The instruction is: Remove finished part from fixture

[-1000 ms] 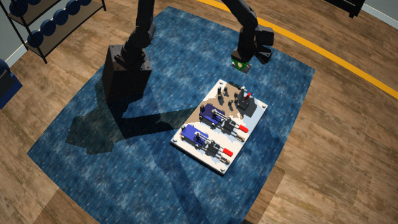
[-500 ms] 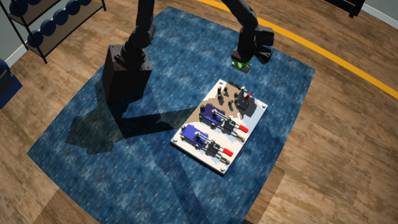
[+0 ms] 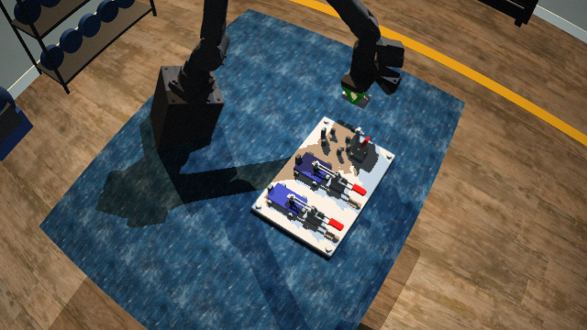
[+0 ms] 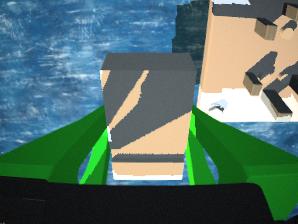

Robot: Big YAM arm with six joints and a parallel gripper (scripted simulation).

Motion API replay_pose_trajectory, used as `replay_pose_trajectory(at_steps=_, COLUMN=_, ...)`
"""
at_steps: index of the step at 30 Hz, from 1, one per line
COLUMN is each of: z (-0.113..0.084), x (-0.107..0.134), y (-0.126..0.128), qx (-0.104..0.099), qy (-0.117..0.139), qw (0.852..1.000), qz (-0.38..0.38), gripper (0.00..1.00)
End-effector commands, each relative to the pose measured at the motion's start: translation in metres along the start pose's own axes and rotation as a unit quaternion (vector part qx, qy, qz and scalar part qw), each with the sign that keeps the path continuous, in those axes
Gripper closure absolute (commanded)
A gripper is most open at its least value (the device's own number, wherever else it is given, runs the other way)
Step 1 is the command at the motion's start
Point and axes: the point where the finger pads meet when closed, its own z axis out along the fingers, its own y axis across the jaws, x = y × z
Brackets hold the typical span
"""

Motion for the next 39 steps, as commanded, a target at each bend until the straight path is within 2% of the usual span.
replay_pose_trajectory(at_steps=1, z=-0.0131, x=-0.0208, y=0.0187, qx=-0.009, qy=-0.016, qw=1.000, qz=0.000, gripper=1.00)
replay_pose_trajectory(at_steps=39, z=-0.0127, x=-0.0216, y=0.0193, qx=-0.010, qy=-0.018, qw=1.000, qz=-0.001, gripper=1.00)
